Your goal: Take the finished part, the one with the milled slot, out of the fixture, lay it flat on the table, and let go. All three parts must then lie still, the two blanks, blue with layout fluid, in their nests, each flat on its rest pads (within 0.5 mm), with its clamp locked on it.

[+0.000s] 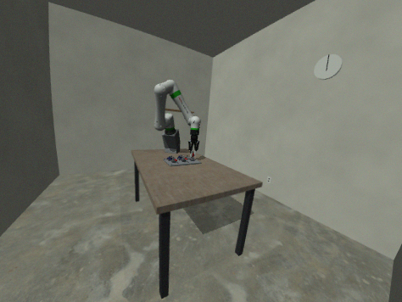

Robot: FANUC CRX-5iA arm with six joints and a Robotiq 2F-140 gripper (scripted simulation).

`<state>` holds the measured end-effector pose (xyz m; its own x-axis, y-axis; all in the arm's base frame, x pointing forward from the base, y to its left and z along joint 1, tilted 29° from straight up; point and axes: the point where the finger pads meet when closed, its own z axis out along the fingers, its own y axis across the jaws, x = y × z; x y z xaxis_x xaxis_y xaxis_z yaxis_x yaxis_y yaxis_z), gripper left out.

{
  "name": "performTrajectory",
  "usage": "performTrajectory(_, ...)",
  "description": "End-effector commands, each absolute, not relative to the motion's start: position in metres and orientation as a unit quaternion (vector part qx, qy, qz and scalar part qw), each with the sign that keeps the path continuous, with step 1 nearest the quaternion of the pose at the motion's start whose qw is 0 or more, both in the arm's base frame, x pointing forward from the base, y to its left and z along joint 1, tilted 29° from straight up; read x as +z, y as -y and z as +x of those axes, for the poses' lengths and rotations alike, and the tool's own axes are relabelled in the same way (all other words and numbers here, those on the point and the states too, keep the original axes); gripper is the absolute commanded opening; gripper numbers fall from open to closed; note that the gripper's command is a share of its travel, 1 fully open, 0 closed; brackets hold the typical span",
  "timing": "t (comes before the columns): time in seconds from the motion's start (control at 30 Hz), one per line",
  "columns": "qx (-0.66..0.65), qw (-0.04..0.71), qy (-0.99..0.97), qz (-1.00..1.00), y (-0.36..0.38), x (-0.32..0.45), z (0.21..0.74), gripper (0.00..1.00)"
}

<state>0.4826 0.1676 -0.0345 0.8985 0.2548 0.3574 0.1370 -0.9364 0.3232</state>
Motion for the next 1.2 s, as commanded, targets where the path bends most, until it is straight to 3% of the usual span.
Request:
performTrajectory(0.0,0.201,0.146,-0.102,0.963,-0.168,-0.034,0.483,0.28)
performTrajectory(1.17,0.201,0.146,-0.102,0.963,-0.174,-0.014,0.473,0.28)
